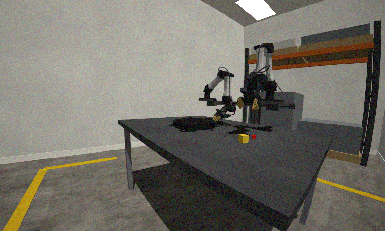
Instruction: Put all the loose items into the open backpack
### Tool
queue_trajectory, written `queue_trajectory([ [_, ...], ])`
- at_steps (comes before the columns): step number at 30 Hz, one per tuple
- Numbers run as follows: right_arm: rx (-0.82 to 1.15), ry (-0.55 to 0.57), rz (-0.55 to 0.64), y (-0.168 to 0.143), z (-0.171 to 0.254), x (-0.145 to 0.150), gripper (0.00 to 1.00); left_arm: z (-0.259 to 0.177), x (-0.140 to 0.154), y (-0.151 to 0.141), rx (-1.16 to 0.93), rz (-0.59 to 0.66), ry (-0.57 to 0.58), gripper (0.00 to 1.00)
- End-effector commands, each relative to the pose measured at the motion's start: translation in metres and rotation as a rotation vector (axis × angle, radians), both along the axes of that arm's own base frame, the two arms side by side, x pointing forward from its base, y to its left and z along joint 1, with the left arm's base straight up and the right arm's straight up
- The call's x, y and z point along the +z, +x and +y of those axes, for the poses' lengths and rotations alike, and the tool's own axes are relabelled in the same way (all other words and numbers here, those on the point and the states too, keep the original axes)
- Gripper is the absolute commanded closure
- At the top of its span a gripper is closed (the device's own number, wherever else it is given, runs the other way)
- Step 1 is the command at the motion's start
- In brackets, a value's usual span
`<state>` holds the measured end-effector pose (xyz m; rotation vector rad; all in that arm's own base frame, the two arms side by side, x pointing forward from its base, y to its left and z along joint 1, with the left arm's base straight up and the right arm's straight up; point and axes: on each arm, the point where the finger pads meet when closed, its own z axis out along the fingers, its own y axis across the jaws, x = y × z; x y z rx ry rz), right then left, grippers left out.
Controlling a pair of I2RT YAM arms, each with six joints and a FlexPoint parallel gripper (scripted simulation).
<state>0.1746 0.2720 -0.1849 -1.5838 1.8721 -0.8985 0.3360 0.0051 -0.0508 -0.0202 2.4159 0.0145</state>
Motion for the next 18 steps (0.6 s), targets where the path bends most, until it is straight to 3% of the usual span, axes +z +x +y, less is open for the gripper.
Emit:
queue_trajectory([
  [1,0.018,0.076,-0.018,0.007,0.026,0.01,1.0,0.0,0.004,0.004,0.001,-0.017,0.0,0.1],
  [18,0.021,0.059,-0.015,0.006,0.022,0.004,1.0,0.0,0.004,0.004,0.001,-0.016,0.0,0.1],
])
